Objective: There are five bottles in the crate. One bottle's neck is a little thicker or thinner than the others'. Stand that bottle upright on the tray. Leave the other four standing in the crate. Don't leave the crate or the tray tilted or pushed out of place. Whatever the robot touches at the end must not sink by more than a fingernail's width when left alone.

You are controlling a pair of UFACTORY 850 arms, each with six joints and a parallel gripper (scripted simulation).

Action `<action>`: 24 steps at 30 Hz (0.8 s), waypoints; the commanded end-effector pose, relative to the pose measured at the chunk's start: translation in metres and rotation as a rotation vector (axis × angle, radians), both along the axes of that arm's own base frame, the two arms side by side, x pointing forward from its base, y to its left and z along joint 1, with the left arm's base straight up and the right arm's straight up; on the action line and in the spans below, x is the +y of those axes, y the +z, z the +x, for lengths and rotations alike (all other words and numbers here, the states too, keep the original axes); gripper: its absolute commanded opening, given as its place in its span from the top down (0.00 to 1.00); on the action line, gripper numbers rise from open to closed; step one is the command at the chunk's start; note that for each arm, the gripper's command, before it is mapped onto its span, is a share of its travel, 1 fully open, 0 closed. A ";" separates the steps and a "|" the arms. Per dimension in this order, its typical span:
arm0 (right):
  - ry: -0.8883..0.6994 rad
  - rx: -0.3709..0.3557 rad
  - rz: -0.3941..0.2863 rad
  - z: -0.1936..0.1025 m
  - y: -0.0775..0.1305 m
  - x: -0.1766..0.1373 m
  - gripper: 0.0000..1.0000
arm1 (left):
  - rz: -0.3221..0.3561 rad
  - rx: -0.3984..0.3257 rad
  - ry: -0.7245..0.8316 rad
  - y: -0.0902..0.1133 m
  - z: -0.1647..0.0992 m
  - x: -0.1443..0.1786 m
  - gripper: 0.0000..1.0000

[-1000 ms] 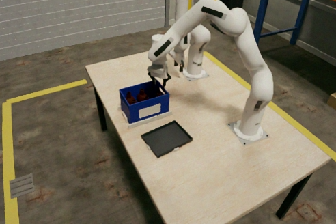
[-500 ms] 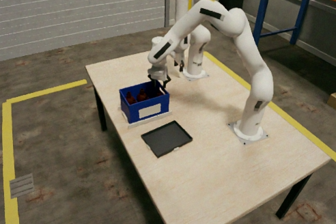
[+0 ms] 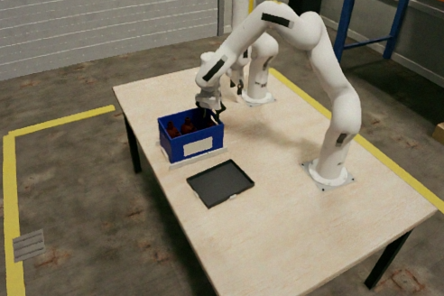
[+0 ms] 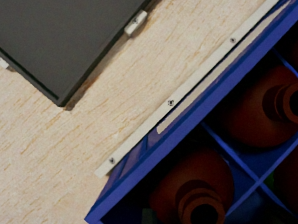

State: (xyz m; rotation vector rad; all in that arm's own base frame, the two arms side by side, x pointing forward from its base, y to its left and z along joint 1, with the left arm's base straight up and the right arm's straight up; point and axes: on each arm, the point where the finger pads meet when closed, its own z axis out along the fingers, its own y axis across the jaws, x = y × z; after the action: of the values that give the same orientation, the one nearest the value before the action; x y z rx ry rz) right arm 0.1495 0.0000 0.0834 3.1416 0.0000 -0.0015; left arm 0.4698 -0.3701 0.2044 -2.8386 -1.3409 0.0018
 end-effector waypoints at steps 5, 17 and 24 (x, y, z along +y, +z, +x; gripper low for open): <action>0.000 -0.001 0.000 0.001 0.000 0.000 0.00 | -0.002 -0.002 0.000 -0.004 0.001 -0.001 0.34; 0.000 -0.001 0.000 0.001 0.000 0.000 0.00 | -0.002 -0.002 0.000 -0.005 0.001 0.000 0.34; 0.000 -0.001 0.000 0.001 0.000 0.000 0.00 | -0.002 -0.002 0.000 -0.005 0.001 0.000 0.34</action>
State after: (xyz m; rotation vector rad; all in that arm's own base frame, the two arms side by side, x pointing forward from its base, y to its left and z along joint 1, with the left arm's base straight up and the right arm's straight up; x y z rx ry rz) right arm 0.1495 0.0000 0.0834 3.1416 0.0000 -0.0015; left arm 0.4699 -0.3701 0.1984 -2.8388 -1.3409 0.0016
